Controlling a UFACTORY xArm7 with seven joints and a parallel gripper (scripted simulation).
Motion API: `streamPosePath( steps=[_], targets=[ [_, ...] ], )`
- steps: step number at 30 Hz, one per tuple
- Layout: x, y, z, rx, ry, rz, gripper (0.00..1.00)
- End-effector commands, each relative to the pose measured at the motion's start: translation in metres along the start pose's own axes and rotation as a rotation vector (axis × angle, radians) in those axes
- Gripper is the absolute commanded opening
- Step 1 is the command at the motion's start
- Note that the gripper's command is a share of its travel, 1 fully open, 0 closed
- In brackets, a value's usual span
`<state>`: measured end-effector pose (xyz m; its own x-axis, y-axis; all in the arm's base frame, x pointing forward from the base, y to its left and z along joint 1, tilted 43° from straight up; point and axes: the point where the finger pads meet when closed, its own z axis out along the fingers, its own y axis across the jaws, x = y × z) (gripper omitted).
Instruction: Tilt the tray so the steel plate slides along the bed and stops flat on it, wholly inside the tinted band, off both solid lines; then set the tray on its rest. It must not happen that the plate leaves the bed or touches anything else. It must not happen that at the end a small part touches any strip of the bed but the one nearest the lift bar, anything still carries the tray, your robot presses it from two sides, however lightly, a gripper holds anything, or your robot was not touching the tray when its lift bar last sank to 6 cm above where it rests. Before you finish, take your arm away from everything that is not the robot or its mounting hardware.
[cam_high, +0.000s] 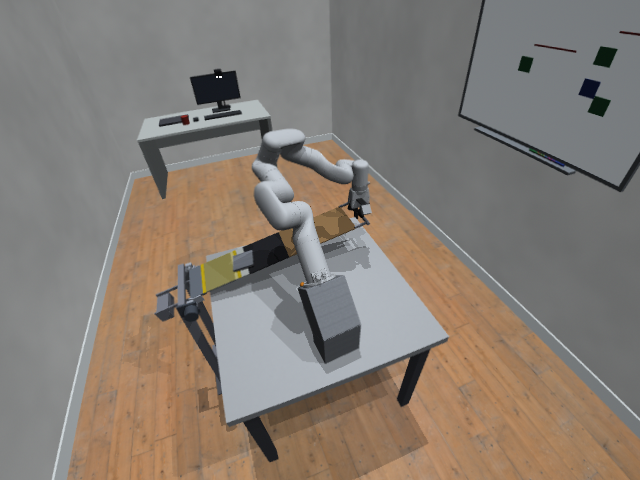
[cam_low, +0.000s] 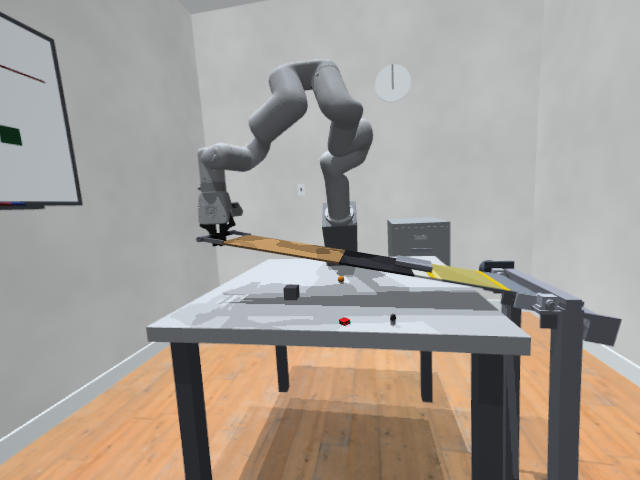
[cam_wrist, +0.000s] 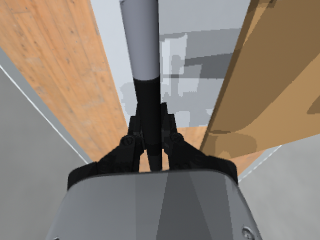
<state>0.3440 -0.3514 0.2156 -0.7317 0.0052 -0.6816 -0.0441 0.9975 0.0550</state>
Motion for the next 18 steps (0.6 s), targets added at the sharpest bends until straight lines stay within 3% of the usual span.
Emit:
streamPosePath(
  steps=[1, 18],
  targets=[
    [0.0007, -0.0038, 0.0059, -0.001, 0.000, 0.001, 0.00],
    [0.0007, -0.0028, 0.0007, -0.001, 0.000, 0.001, 0.00]
  ],
)
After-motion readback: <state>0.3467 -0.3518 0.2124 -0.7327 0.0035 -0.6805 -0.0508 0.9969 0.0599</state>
